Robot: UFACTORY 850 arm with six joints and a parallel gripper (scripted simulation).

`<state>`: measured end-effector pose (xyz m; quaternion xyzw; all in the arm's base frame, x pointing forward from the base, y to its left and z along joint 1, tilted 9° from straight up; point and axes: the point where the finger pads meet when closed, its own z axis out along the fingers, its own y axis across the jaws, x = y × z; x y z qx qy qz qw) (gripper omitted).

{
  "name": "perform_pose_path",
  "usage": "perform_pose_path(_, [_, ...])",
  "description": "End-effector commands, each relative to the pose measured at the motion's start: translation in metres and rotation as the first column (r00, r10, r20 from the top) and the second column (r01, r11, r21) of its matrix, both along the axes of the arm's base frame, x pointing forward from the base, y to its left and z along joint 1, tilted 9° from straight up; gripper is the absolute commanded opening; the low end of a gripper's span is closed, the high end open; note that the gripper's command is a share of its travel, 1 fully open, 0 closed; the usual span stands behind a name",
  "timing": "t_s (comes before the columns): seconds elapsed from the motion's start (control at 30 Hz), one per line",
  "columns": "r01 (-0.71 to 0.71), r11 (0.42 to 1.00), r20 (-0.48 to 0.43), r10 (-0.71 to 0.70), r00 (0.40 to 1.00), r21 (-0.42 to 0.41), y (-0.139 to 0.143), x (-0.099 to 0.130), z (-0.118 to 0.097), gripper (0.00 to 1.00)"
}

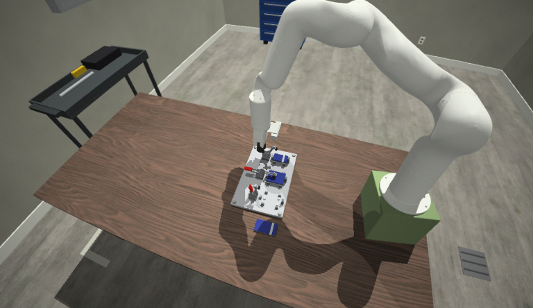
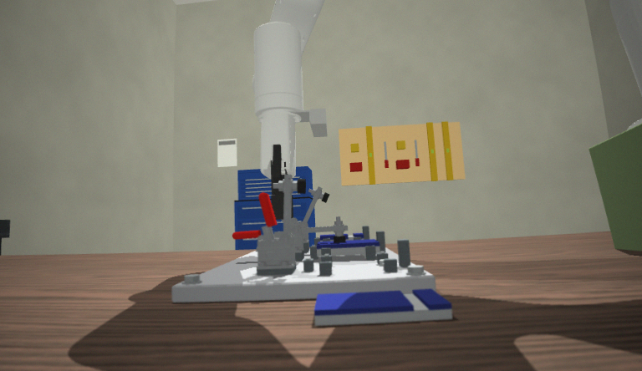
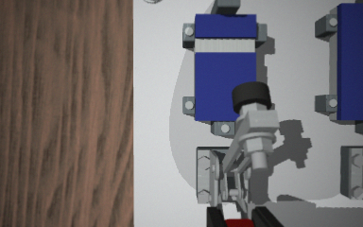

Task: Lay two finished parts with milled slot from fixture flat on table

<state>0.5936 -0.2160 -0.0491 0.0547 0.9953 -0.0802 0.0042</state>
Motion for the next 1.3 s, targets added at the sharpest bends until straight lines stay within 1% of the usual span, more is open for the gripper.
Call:
perform_pose_path(0.0, [0.0, 1.0, 0.0, 0.0, 1.0, -0.001, 0.0, -0.003, 0.001, 0.0])
perform_pose_path(0.67, [0.0, 1.0, 0.0, 0.0, 1.0, -0.001, 0.001, -0.011, 0.001, 0.0])
perform_pose_path(1.27, [0.0, 1.0, 0.0, 0.0, 1.0, -0.001, 0.001, -0.014, 0.001, 0.0])
